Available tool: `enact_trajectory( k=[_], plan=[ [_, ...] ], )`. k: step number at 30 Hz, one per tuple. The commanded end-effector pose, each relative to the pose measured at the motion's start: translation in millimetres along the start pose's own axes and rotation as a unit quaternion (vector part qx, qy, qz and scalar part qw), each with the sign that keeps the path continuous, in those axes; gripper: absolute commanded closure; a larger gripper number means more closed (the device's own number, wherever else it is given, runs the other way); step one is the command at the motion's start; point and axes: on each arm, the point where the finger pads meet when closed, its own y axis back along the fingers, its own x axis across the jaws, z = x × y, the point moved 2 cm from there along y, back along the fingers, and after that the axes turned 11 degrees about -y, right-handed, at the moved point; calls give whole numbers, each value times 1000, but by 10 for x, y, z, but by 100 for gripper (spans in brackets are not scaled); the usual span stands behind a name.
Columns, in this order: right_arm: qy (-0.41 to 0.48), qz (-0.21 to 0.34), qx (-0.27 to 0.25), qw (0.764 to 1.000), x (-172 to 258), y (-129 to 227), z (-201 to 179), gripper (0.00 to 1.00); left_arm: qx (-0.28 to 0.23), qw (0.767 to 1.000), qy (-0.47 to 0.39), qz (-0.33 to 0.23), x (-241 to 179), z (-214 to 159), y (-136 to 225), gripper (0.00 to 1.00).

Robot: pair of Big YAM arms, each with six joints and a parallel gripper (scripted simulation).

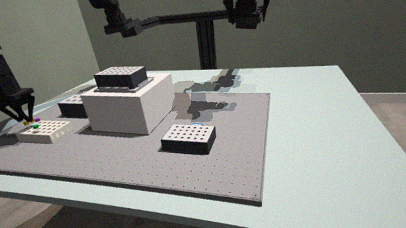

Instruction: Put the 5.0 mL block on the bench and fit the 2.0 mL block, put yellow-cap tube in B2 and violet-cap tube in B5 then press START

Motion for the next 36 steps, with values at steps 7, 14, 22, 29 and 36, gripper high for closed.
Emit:
enact_trajectory(
  k=[7, 14, 22, 29, 36],
  plan=[
    [-1, 1, -16, 1000, -40, 136, 211, 64, -24, 1000, 4, 4, 67, 207, 154, 0],
    [-3, 4, -37, 999, -39, 305, 325, 64, -23, 1000, 5, 4, 68, 201, 152, 0],
    [-3, 5, -44, 999, -36, 288, 330, 64, -23, 1000, 6, 4, 69, 196, 151, 0],
    [-2, 3, -29, 1000, -31, 75, 232, 64, -22, 1000, 7, 4, 69, 191, 149, 0],
    [1, 0, -6, 1000, -34, -50, 114, 64, -22, 1000, 7, 4, 70, 186, 148, 0]
  ],
)
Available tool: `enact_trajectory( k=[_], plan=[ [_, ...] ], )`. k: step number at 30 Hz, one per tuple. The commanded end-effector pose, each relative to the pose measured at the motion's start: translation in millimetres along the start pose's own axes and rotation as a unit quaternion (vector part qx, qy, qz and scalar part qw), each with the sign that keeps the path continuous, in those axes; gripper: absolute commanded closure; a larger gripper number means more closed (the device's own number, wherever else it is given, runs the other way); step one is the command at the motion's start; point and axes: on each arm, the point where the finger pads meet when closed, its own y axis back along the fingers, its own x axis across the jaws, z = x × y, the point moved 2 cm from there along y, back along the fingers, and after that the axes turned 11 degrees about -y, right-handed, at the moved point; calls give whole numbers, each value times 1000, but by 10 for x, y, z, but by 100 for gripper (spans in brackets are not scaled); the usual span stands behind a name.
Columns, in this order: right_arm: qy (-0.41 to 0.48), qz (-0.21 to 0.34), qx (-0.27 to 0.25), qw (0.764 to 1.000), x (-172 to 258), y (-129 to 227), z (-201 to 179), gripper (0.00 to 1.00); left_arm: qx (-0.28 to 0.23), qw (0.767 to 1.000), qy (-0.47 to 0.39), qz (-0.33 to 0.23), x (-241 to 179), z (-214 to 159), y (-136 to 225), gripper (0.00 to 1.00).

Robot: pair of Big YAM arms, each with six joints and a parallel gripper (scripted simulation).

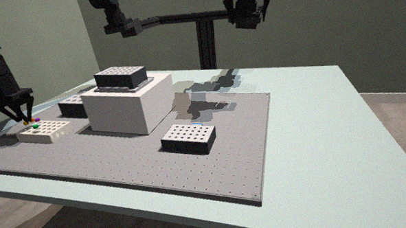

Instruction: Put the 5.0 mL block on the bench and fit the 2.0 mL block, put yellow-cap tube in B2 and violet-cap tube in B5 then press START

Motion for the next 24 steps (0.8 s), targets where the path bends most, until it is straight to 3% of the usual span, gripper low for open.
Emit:
enact_trajectory(
  k=[1, 14, 24],
  plan=[
    [1, 0, -1, 1000, -36, -60, 80, 64, -22, 1000, 7, 4, 70, 186, 148, 0],
    [3, -1, 9, 1000, -40, -138, 26, 64, -21, 1000, 9, 4, 71, 176, 144, 0],
    [0, 2, -16, 1000, -33, -91, 193, 64, -20, 1000, 10, 4, 72, 169, 142, 0]
  ],
)
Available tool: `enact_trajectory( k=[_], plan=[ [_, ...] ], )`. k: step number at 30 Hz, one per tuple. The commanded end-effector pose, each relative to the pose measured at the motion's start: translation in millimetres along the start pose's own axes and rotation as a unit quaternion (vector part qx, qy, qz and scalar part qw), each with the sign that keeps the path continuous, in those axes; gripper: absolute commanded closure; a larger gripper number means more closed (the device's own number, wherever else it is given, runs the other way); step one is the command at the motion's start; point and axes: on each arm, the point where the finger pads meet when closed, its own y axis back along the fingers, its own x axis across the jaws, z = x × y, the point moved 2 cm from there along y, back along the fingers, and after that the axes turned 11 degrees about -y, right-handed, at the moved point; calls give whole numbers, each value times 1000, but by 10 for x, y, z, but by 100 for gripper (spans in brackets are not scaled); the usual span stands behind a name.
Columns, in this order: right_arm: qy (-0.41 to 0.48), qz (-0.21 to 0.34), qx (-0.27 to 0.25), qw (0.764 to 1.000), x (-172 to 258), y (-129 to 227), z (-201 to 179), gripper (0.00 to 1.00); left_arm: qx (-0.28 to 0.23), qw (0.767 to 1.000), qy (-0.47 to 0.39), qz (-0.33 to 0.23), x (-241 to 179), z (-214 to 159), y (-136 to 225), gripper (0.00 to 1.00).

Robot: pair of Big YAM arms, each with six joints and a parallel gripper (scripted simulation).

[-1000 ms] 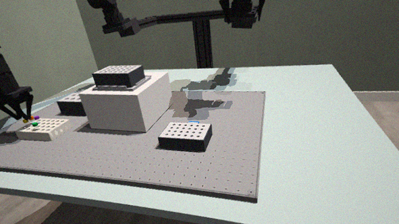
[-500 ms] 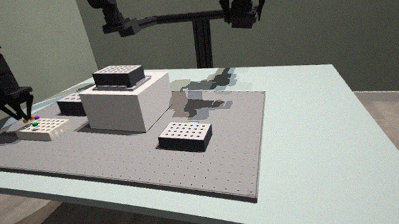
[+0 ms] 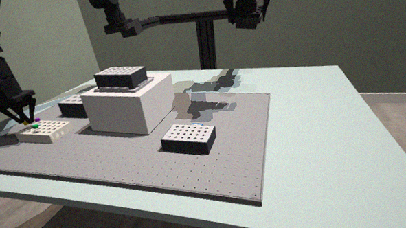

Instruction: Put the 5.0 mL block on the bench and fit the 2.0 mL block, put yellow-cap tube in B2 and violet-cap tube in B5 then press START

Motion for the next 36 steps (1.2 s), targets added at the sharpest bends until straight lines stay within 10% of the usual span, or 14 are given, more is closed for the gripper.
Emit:
enact_trajectory(
  k=[1, 21, 22, 36],
  plan=[
    [-1, 3, -22, 1000, -32, -17, 232, 64, -20, 1000, 10, 4, 72, 168, 142, 0],
    [0, 1, -5, 1000, -43, -162, 69, 64, -20, 1000, 12, 4, 75, 161, 138, 0],
    [0, 1, -5, 1000, -43, -162, 69, 91, -20, 1000, 12, 4, 76, 160, 137, 0],
    [0, 1, -5, 1000, -43, -162, 69, 91, -20, 1000, 13, 5, 78, 157, 135, 0]
  ],
)
